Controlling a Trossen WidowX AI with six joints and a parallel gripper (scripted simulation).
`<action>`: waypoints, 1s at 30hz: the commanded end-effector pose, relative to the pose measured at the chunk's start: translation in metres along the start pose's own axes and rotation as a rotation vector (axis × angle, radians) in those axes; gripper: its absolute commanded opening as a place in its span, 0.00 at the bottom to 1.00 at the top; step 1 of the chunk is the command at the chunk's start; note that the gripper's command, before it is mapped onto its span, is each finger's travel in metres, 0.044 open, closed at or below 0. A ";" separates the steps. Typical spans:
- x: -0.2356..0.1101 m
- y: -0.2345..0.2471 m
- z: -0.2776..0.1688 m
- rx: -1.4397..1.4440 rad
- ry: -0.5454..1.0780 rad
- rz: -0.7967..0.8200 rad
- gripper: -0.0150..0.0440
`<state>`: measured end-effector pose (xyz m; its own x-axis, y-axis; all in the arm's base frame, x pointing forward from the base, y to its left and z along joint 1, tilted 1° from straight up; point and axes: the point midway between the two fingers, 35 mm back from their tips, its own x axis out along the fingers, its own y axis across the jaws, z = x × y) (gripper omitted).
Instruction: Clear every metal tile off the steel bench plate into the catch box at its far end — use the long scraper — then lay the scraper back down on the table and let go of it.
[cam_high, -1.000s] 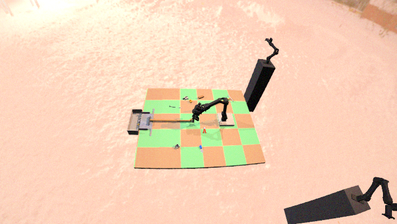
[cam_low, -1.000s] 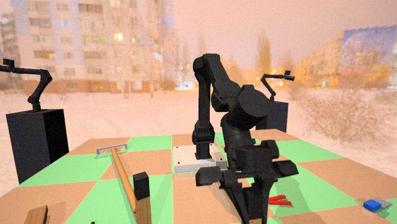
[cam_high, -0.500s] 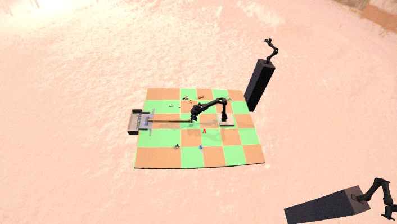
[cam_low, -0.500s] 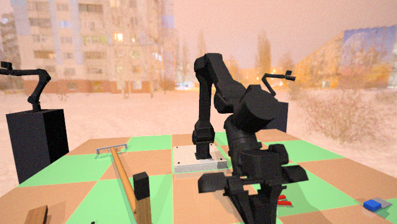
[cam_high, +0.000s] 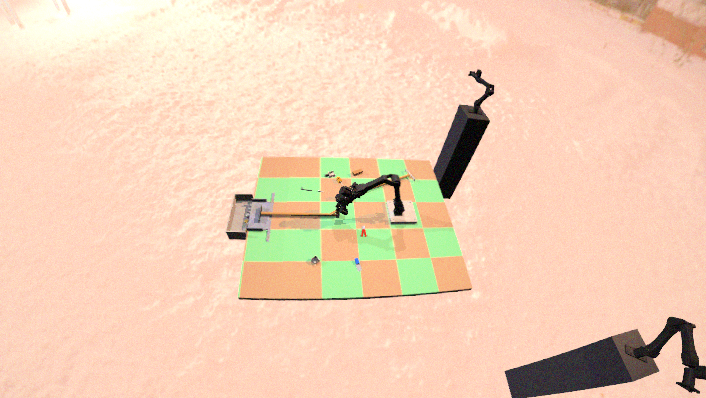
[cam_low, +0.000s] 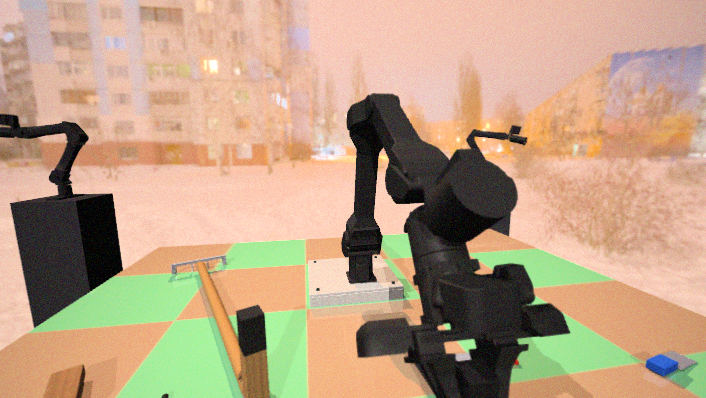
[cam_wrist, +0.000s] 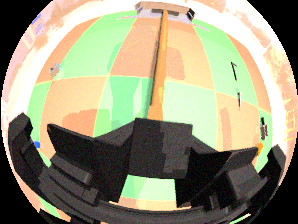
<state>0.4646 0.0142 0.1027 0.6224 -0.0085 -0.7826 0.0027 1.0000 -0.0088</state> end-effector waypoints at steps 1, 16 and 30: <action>0.001 0.000 0.012 0.005 -0.016 -0.003 0.25; 0.013 0.000 0.030 0.005 -0.018 -0.003 0.25; 0.025 0.000 0.046 0.005 -0.020 -0.003 0.25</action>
<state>0.5083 0.0149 0.1054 0.6240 -0.0098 -0.7814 0.0049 1.0000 -0.0087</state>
